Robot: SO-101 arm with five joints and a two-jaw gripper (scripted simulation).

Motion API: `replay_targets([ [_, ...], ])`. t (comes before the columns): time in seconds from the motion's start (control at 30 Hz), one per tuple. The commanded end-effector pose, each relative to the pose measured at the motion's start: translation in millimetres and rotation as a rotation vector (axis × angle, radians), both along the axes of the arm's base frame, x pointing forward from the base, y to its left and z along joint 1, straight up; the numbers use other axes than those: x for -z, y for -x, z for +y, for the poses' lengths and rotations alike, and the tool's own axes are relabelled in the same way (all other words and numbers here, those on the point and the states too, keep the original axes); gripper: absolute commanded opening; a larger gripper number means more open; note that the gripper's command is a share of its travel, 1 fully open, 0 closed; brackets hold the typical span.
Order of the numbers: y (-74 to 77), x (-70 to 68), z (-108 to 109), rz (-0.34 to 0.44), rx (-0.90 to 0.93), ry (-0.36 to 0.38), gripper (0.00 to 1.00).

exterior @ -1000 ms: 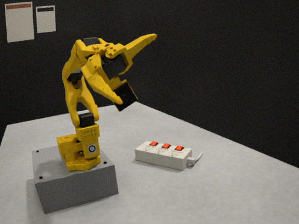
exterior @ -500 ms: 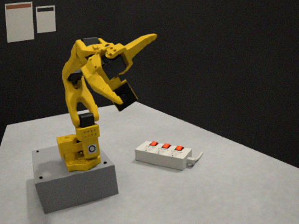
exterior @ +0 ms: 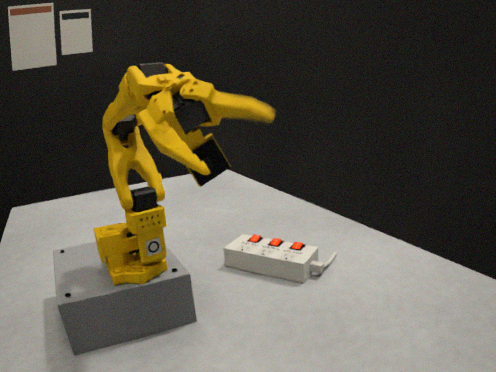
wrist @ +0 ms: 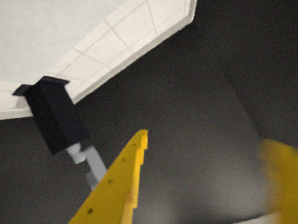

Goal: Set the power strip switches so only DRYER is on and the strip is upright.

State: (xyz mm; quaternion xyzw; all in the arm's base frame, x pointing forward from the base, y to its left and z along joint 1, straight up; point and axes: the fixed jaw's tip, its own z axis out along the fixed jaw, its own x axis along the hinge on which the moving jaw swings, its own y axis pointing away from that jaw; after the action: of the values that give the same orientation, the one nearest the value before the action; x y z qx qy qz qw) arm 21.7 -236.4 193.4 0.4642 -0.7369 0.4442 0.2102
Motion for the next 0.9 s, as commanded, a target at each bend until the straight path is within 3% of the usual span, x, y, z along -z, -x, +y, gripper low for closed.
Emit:
replay_targets([
  [0.0, -14.9, 4.7, 1, 0.04, -0.086, -0.037, 0.0],
  [0.1, -31.6, 11.3, 4, 0.09, -0.185, -0.077, 0.0],
  [0.17, -31.6, 11.3, 4, 0.09, -0.185, -0.077, 0.0],
  [0.4, -87.0, 33.6, 23, 0.274, -0.541, -0.191, 0.0],
  [0.67, -153.3, 65.3, 81, 0.535, -1.018, -0.278, 0.0],
  [0.73, -153.3, 65.3, 81, 0.535, -1.018, -0.278, 0.0],
  [0.77, -159.9, 69.2, 90, 0.627, -1.177, -0.302, 0.0],
  [0.87, -175.8, 80.4, 120, 0.692, -1.297, -0.303, 0.0],
])
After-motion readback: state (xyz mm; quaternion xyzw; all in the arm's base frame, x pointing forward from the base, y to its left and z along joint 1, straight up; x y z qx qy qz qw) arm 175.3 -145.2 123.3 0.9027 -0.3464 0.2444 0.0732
